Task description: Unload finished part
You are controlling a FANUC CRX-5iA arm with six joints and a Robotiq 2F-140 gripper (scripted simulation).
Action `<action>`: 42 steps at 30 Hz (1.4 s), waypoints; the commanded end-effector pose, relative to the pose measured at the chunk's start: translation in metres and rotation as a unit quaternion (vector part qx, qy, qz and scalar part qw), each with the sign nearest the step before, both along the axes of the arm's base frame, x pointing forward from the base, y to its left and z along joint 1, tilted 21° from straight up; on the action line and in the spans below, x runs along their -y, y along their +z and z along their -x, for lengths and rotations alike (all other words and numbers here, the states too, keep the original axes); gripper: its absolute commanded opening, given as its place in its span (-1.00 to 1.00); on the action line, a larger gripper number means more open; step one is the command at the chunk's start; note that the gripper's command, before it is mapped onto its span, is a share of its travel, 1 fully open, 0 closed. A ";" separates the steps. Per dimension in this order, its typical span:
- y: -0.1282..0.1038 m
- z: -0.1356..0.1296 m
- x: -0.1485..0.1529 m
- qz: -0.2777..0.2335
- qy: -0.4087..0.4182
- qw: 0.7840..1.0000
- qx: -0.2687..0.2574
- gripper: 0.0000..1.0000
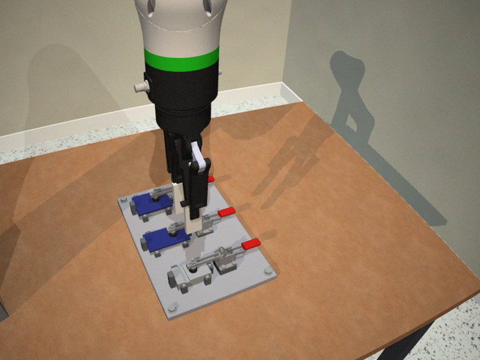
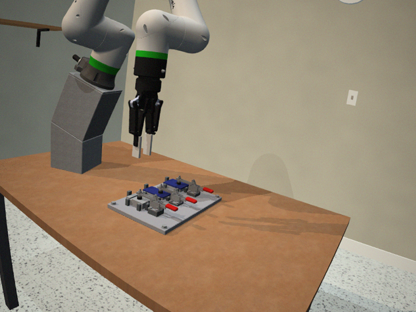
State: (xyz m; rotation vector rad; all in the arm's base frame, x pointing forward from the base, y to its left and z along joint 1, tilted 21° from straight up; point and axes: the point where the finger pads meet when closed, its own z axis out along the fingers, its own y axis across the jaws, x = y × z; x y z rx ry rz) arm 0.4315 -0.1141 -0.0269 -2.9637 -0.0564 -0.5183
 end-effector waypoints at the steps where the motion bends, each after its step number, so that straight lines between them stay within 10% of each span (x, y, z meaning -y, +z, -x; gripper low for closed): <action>1: 0.000 0.000 0.000 0.000 0.000 1.000 0.000 -0.44; 42: -0.004 -0.001 0.000 0.000 0.000 1.000 0.000 -0.44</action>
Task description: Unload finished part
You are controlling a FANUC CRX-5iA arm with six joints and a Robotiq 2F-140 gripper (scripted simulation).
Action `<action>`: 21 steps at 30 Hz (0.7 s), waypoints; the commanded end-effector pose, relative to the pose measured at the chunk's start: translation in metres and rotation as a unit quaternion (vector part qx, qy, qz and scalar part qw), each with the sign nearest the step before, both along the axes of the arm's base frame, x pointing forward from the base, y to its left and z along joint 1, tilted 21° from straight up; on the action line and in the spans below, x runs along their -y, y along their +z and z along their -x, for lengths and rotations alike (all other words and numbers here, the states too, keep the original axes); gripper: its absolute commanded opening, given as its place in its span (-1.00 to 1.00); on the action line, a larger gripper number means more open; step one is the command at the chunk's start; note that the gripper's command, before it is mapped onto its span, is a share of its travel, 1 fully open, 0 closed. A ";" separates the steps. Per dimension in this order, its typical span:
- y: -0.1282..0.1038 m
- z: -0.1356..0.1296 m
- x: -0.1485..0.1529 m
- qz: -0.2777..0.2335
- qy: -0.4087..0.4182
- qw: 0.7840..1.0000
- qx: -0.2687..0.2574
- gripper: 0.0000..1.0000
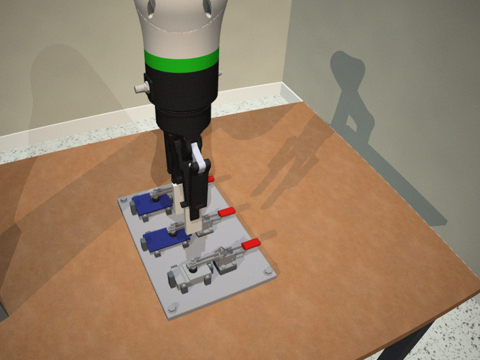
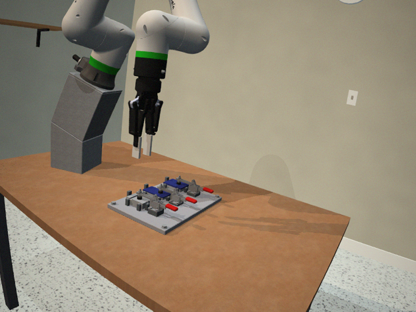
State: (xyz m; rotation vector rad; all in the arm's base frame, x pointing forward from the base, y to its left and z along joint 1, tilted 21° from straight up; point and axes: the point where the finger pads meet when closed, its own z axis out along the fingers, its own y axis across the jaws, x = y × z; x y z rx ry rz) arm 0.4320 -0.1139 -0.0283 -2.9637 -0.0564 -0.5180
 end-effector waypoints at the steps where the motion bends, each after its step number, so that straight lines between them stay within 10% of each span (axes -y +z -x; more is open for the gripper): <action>1: -0.004 -0.002 -0.001 0.000 0.000 1.000 0.000 -0.44; 21: -0.054 -0.020 -0.008 0.000 0.000 1.000 0.000 -0.44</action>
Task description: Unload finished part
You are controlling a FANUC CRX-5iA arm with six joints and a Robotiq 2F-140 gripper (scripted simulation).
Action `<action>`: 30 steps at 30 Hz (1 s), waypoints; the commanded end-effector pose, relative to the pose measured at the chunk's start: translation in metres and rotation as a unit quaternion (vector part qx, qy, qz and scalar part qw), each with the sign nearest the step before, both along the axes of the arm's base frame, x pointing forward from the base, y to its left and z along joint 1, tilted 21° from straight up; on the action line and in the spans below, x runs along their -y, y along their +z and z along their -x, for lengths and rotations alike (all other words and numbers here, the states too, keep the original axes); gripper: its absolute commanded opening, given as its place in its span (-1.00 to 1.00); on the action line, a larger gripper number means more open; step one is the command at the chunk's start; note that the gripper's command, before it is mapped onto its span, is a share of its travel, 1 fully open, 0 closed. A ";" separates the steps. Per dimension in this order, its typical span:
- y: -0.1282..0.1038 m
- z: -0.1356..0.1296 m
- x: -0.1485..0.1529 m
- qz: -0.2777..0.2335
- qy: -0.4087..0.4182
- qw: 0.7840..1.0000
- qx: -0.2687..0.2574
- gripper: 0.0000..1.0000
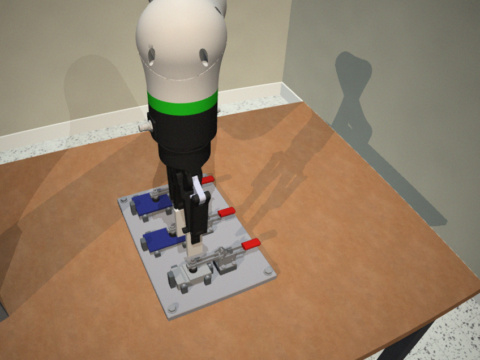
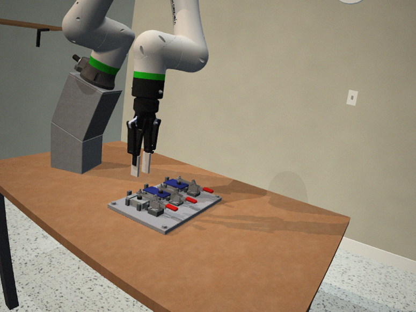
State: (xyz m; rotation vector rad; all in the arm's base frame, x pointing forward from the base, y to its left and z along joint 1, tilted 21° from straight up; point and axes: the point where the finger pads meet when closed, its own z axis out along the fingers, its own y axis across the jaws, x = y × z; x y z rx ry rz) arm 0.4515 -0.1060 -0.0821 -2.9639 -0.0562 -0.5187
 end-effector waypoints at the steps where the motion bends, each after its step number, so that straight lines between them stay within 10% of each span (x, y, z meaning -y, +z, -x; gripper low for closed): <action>1: -0.001 0.000 0.000 0.000 0.000 1.000 0.000 -0.44; 30: 0.038 -0.107 -0.002 0.000 0.000 1.000 0.000 -0.44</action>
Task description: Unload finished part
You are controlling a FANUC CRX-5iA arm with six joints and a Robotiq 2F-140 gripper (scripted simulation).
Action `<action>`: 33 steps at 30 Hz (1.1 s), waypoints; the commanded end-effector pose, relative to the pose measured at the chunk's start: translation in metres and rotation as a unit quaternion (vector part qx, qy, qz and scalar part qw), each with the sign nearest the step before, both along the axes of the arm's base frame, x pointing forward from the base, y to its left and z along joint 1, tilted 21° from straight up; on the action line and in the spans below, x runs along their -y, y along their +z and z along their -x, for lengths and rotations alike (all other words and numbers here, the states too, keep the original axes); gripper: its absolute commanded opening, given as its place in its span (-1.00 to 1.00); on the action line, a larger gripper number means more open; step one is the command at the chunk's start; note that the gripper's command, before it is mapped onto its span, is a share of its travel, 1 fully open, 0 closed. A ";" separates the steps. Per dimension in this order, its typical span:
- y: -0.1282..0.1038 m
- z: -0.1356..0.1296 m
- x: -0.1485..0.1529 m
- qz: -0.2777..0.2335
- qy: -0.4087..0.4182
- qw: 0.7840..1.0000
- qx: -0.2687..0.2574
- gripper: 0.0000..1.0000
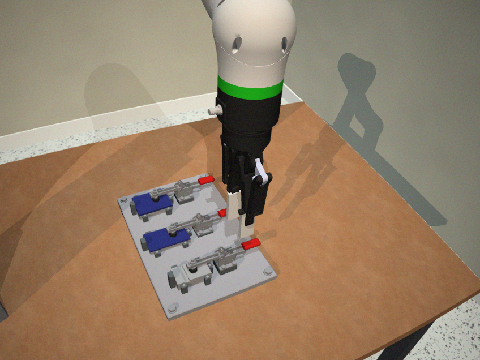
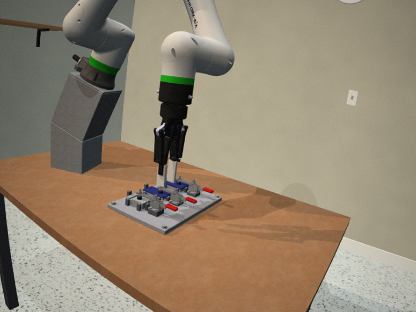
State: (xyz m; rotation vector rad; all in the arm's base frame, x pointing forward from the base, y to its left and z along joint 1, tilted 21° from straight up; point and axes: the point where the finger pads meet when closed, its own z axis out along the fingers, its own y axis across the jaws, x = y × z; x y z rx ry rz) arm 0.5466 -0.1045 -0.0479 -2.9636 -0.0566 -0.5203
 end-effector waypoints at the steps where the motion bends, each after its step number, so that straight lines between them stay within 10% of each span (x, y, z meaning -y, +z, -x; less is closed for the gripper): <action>1: 0.005 -0.015 0.000 0.000 0.000 1.000 -0.001 -0.44; 33: -0.019 -0.037 -0.004 0.000 0.000 1.000 -0.001 -0.44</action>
